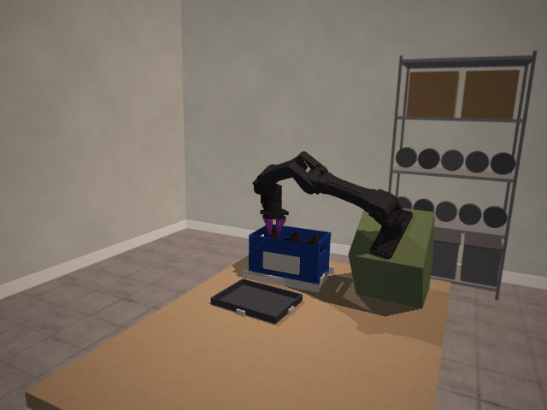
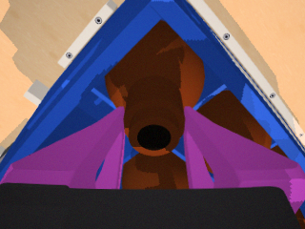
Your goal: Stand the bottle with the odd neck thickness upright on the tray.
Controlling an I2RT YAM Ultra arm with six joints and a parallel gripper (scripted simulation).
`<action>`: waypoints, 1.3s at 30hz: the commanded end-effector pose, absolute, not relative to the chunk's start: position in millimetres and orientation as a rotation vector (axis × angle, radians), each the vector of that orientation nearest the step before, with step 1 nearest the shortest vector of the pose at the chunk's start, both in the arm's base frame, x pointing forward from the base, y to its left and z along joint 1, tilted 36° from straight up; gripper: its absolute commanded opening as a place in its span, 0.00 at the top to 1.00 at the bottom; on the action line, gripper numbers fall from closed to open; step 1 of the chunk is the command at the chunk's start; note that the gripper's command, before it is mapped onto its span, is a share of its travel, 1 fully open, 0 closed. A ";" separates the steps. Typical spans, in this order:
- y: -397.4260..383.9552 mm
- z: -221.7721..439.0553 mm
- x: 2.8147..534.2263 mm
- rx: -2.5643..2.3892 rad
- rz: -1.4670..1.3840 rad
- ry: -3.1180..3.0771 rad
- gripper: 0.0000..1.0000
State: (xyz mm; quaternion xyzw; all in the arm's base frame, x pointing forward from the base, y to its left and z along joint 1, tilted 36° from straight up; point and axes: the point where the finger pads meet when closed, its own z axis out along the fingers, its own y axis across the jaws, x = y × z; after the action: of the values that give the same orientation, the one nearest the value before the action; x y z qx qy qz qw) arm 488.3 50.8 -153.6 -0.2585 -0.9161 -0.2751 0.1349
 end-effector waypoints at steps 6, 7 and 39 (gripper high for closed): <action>41.0 -140.0 500.3 -0.775 -0.825 -2.688 1.00; 41.0 -140.0 500.3 -0.775 -0.825 -2.688 1.00; 40.4 -140.0 499.5 -0.776 -0.822 -2.685 0.39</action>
State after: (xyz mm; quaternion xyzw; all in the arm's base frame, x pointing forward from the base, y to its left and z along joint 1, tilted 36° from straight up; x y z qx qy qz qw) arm 488.5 51.2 -153.6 -0.2581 -0.9161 -0.2756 0.1346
